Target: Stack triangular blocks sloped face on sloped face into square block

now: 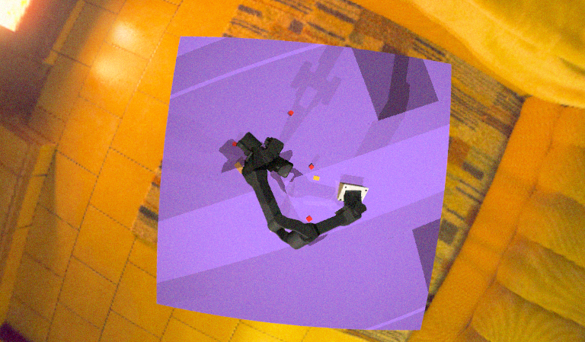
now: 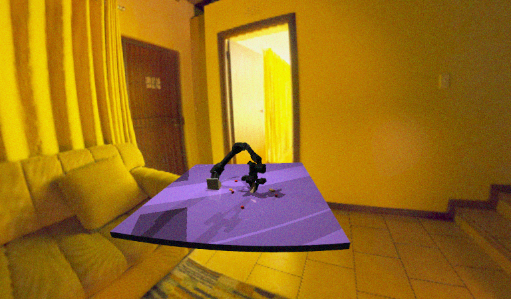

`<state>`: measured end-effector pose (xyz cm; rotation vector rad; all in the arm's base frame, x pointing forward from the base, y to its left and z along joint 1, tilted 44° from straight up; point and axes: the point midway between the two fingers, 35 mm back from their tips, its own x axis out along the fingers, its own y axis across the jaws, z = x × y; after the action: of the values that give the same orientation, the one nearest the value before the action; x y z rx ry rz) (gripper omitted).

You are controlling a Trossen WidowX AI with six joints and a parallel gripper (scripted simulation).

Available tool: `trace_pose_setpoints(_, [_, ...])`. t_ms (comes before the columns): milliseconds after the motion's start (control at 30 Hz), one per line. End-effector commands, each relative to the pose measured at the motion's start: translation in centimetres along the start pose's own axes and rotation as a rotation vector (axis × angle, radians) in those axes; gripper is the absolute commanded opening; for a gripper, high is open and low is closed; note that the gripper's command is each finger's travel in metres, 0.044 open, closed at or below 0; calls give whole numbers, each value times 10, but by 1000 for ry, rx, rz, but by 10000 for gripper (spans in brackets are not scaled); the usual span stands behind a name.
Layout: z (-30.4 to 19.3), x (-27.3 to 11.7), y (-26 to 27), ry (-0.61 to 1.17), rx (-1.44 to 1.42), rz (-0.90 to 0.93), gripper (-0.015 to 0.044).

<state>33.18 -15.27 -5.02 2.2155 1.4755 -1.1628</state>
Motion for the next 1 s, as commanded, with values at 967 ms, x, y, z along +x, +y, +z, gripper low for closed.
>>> trace_pose_setpoints(967, [0,2,0,0,1,0,0])
